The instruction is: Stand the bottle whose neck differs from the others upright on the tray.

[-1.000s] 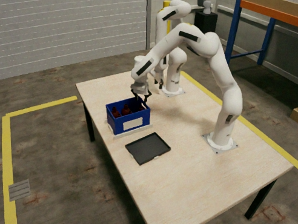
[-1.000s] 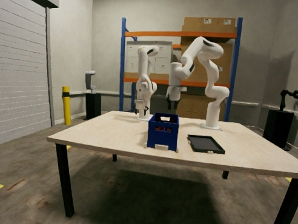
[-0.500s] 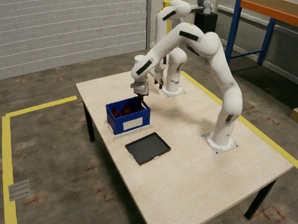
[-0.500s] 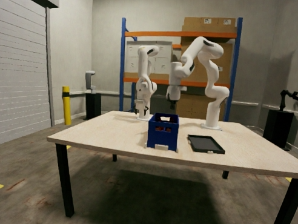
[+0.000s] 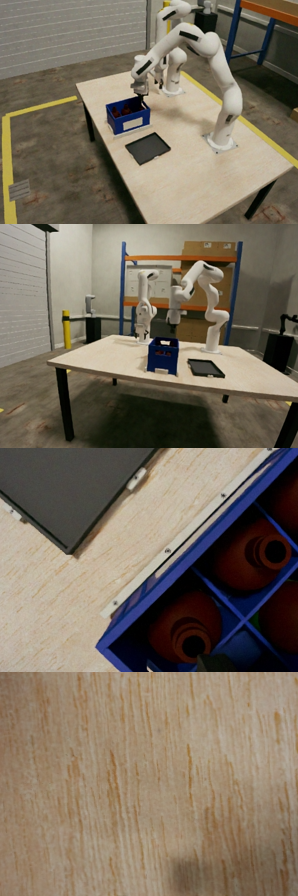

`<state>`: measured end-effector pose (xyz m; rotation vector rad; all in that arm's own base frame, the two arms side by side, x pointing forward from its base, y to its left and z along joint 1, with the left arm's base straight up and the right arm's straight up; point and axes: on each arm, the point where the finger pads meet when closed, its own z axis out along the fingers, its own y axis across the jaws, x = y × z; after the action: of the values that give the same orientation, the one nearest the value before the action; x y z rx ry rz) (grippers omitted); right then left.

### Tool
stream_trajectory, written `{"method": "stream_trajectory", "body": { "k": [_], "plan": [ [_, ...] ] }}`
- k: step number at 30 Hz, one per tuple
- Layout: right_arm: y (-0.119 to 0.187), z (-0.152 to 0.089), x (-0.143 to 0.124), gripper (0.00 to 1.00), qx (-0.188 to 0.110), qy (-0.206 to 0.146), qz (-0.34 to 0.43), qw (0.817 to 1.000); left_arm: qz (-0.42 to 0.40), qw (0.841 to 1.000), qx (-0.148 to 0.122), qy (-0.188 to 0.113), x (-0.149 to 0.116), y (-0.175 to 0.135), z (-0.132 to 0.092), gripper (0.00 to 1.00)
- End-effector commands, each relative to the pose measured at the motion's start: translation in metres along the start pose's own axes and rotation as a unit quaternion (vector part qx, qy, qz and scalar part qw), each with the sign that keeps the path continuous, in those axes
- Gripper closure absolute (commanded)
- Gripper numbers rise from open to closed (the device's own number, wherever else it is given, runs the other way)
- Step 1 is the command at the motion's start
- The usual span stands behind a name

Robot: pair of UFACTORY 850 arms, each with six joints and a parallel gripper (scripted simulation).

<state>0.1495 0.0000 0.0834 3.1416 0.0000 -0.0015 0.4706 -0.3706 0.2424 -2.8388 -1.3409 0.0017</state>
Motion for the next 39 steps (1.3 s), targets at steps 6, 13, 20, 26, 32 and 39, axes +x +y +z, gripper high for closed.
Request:
{"method": "stream_trajectory", "body": {
  "k": [6, 13, 20, 26, 32, 39],
  "plan": [
    [0.0, 0.0, 0.001, 0.0, 0.0, 0.0, 0.0, 1.0, 0.0, 1.0, -0.001, 0.0, 0.0, 0.001, -0.001, 1.0],
    [0.0, 0.0, 0.001, 0.0, 0.0, 0.0, 0.0, 1.0, 0.0, 1.0, -0.001, 0.0, 0.026, 0.026, -0.002, 1.0],
    [0.0, 0.0, 0.001, 0.0, 0.0, 0.0, 0.0, 1.0, 0.0, 1.0, -0.001, 0.0, 0.065, 0.057, -0.001, 1.0],
    [0.0, 0.0, 0.001, 0.0, 0.0, 0.0, 0.0, 1.0, 0.0, 1.0, -0.001, 0.0, 0.069, 0.06, -0.001, 1.0],
    [0.0, 0.0, 0.001, 0.0, 0.0, 0.0, 0.0, 1.0, 0.0, 1.0, -0.001, 0.0, 0.069, 0.06, -0.001, 0.34],
    [0.0, 0.0, 0.001, 0.0, 0.0, 0.0, 0.0, 1.0, 0.0, 1.0, -0.001, 0.0, 0.069, 0.06, -0.001, 0.34]
  ]
}}
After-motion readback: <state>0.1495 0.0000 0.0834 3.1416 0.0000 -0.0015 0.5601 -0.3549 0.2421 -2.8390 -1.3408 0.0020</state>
